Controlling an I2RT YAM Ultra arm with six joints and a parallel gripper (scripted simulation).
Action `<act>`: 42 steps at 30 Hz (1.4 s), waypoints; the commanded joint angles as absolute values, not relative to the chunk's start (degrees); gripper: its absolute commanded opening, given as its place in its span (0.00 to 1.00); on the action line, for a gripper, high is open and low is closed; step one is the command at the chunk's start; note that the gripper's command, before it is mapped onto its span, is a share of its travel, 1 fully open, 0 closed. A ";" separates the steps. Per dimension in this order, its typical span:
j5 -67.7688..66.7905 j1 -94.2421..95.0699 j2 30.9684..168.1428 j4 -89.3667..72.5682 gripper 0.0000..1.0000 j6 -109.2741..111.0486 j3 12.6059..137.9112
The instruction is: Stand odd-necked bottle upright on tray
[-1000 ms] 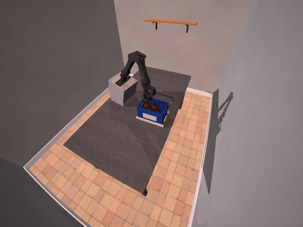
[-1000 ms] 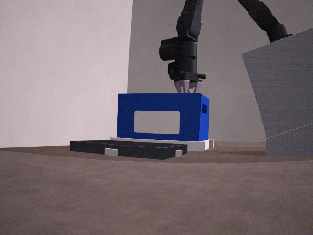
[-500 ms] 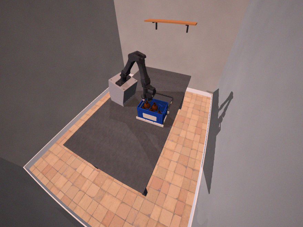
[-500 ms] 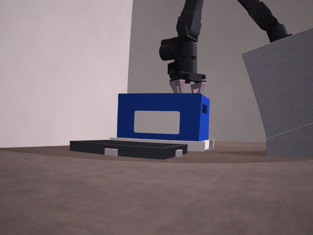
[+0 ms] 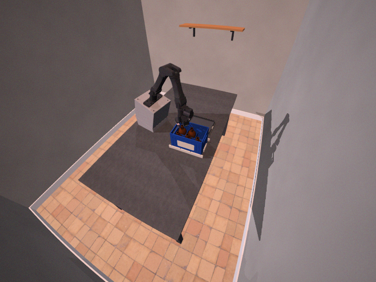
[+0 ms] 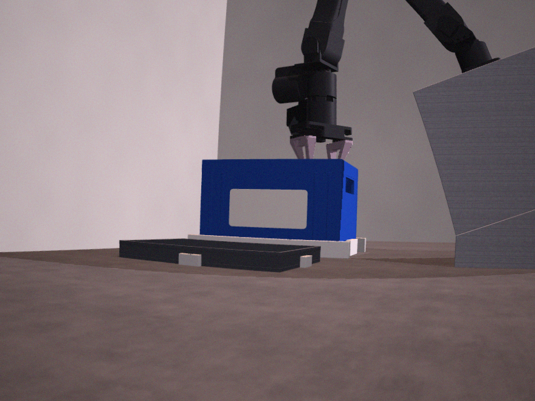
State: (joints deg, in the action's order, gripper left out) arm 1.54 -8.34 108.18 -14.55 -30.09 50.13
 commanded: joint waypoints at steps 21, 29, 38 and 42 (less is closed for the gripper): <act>0.91 -8.67 104.24 -17.61 0.61 -30.03 50.00; 0.92 -9.06 99.56 -22.41 0.61 -29.78 51.65; 0.94 -9.15 95.22 -27.49 0.61 -29.68 52.43; 0.96 -9.20 93.31 -30.04 0.61 -29.64 53.04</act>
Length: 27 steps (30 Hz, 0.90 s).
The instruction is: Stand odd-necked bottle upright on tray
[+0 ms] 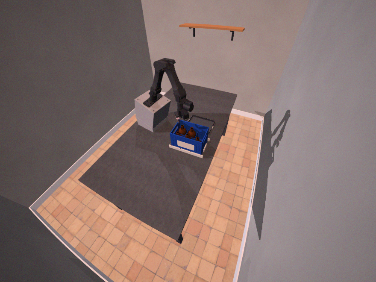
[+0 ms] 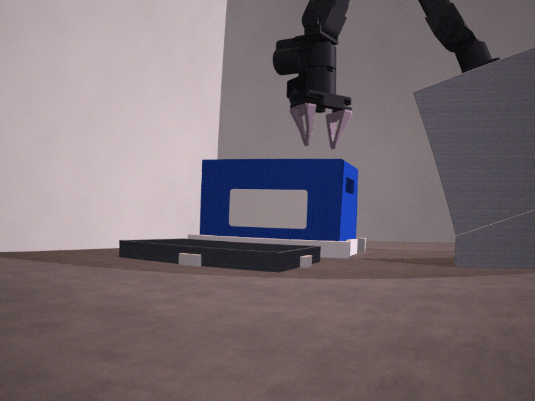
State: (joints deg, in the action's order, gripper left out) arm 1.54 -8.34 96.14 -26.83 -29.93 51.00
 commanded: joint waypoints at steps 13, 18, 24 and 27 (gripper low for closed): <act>0.98 -9.27 91.33 -32.97 0.61 -29.62 53.92; 0.98 -9.28 91.30 -33.02 0.61 -29.62 53.93; 0.98 -9.28 91.29 -33.03 0.61 -29.62 53.93; 0.98 -9.06 91.27 -32.81 0.00 -29.65 53.93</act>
